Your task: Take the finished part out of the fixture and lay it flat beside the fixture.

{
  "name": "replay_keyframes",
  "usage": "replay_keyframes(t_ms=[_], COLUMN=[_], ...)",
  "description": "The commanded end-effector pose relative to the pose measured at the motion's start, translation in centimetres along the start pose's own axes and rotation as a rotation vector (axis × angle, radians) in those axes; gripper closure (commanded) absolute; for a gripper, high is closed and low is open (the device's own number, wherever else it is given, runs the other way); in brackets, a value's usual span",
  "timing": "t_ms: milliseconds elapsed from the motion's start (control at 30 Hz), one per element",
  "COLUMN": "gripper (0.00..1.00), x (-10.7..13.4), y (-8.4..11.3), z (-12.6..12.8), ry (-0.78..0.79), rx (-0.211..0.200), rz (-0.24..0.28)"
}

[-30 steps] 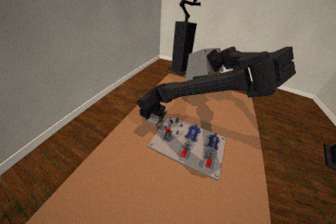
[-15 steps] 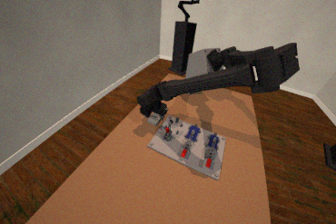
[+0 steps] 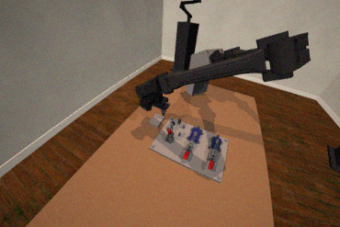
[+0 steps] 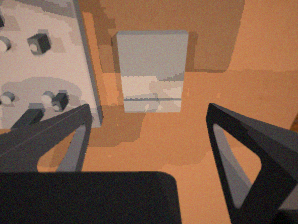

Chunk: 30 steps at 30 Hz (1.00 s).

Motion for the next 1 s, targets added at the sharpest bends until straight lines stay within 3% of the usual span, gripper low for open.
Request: replay_keyframes(t_ms=[0,367,967], gripper=[0.15,0.15,0.15], x=[-1.2,-1.3,-1.2], y=[3.0,4.5,4.6], z=[-0.4,-0.4,-0.8], ry=[0.032,0.034,0.017], rx=[0.010,0.011,0.012], rz=[-0.034,-0.035,-0.037])
Point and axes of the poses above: the point where the finger pads meet when closed, its own y axis back along the fingers, its own z axis across the jaws, x = y × z, the point moved 3 cm from there along y, back along the fingers, and after that the axes turned 13 degrees about -y, right-handed, at the moved point
